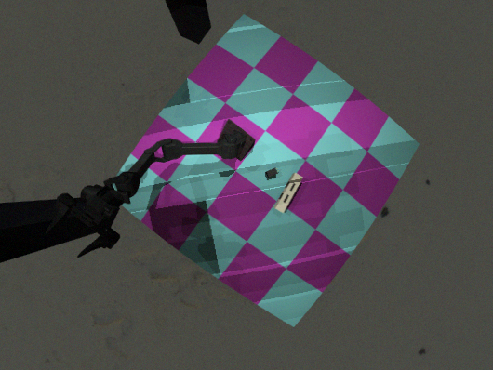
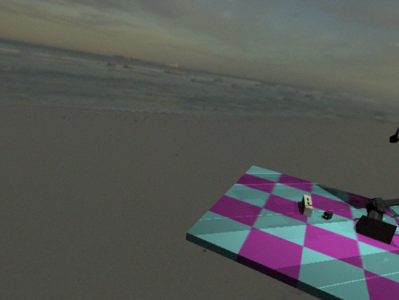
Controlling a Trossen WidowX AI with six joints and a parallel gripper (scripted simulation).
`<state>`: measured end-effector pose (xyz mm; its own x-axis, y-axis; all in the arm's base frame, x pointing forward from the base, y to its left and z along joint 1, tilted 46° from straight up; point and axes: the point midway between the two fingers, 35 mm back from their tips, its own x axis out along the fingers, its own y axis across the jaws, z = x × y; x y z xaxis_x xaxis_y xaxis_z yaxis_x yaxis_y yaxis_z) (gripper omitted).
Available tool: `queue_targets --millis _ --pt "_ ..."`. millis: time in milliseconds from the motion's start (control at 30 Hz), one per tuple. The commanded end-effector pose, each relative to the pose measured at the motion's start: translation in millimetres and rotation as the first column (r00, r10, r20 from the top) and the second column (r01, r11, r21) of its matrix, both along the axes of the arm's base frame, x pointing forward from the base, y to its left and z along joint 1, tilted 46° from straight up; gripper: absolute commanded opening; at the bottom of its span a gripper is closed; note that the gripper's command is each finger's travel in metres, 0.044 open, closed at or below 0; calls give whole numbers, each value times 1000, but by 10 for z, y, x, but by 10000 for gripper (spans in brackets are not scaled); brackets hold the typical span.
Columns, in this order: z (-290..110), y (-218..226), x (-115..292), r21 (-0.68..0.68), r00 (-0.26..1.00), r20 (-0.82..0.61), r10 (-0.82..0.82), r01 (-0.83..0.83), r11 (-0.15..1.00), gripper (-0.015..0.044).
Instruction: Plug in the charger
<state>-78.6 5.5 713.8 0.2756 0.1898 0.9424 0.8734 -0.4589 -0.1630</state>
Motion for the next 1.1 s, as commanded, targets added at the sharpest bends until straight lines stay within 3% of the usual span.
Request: queue_targets --millis 0,500,1067 --pt "-69 67 561 35 985 -156 72 -67 997 440" --pt "-697 238 2301 265 754 -595 278 -143 954 440" --pt "-2079 345 3791 479 329 -843 425 102 872 440"
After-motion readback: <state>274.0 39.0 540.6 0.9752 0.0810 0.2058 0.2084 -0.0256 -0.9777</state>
